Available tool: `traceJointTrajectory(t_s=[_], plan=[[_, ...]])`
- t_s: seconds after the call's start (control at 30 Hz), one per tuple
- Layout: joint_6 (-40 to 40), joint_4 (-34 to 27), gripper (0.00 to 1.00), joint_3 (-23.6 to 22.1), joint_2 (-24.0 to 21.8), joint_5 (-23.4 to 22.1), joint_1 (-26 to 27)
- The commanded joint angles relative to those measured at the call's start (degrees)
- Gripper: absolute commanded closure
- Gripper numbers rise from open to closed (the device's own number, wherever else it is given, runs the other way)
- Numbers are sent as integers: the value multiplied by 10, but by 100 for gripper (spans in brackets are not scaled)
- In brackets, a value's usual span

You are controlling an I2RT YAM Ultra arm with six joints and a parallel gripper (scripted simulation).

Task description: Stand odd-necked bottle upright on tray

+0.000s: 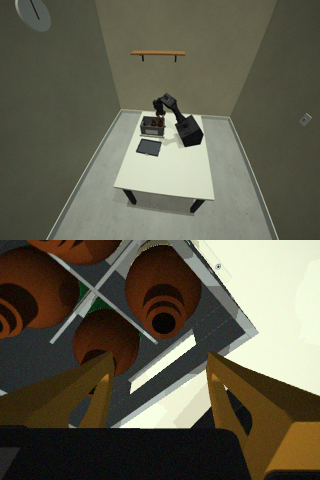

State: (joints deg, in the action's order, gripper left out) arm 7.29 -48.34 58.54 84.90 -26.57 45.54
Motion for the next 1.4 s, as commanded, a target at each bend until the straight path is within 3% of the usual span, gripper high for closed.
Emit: traceJointTrajectory(t_s=[0.0, 1.37], plan=[[10, 27, 39, -12, 13, 6, 2], [21, 62, 39, -22, 13, 9, -8]])
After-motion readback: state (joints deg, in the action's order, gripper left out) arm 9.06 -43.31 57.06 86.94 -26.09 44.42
